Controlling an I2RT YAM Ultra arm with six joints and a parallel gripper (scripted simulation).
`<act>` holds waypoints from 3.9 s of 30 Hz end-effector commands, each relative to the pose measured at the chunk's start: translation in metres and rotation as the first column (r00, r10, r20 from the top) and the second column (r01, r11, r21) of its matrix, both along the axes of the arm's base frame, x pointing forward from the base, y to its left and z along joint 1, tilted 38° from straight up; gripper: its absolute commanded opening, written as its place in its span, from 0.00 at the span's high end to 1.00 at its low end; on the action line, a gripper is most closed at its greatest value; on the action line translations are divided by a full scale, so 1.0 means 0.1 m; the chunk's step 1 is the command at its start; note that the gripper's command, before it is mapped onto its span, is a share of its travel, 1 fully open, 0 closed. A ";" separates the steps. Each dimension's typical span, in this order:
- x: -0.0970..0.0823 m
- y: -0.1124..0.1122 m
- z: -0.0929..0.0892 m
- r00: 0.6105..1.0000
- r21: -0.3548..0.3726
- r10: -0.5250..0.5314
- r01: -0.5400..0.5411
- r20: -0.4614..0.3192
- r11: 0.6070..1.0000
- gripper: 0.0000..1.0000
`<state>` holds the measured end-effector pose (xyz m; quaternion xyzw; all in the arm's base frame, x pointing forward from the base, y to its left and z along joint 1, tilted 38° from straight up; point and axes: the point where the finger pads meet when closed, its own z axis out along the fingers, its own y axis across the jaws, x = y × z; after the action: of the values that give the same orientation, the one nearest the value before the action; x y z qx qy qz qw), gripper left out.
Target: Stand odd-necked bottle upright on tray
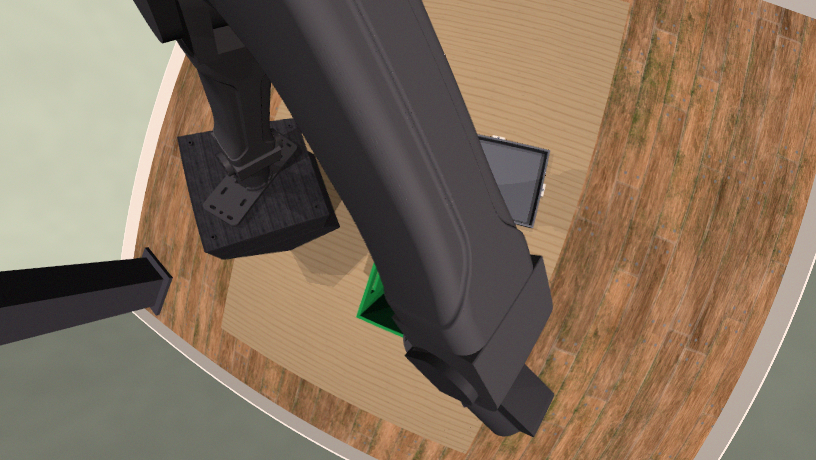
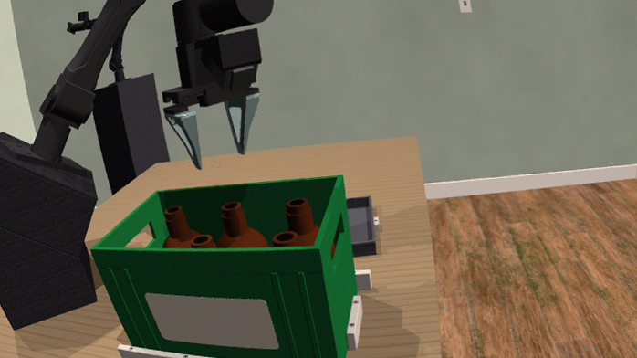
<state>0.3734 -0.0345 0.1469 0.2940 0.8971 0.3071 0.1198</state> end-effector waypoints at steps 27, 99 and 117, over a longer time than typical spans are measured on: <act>0.13 0.13 -0.33 1.000 -0.001 -0.012 0.012 -0.018 1.000 0.39; 0.16 0.15 -0.36 1.000 -0.003 -0.017 0.017 -0.014 1.000 0.39; 0.16 0.11 -0.37 1.000 -0.004 -0.020 0.020 -0.008 1.000 0.39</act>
<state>0.3905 -0.0166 0.1169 0.2962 0.8963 0.3068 0.1214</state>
